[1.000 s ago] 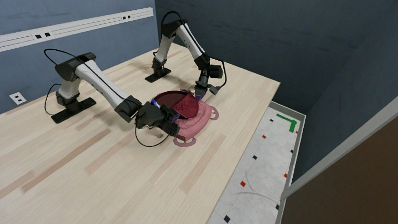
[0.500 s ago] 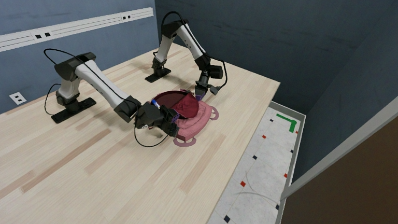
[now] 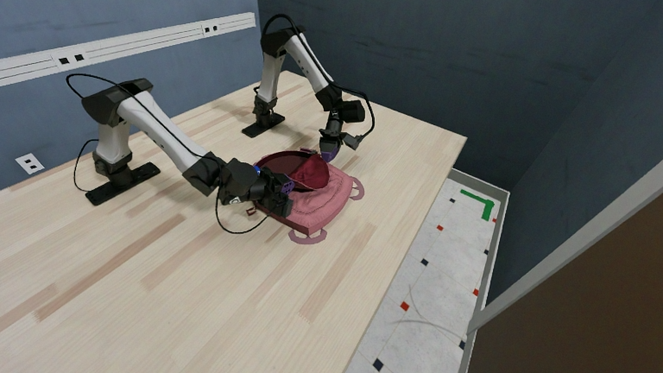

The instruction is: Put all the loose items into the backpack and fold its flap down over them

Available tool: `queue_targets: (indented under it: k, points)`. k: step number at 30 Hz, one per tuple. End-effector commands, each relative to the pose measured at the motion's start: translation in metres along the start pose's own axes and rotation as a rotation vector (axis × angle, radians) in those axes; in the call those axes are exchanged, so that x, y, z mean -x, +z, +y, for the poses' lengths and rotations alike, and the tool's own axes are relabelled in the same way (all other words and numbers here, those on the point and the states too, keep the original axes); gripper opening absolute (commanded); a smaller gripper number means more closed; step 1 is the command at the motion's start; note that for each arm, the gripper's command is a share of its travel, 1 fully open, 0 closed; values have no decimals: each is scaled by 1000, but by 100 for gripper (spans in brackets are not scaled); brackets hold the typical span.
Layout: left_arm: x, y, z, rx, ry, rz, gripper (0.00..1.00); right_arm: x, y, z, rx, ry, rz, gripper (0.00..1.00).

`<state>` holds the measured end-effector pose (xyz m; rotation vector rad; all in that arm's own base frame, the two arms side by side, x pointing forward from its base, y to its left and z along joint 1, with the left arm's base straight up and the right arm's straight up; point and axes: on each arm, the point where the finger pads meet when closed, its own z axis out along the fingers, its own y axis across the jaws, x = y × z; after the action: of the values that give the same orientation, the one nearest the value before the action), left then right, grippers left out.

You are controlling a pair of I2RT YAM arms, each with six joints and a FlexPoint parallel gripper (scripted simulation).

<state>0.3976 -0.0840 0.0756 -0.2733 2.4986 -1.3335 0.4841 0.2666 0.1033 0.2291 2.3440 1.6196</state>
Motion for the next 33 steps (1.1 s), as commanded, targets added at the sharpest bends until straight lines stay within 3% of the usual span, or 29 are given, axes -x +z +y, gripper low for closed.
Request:
queue_targets:
  k: [1, 33]
  points:
    - [-12, -1, -18, -51, 56, 2, 0, -20, 5, 26, 29, -76, 10, 0]
    - [-52, -28, -30, -134, 338, -187, 0, -66, -19, 43, 107, -326, -96, 0]
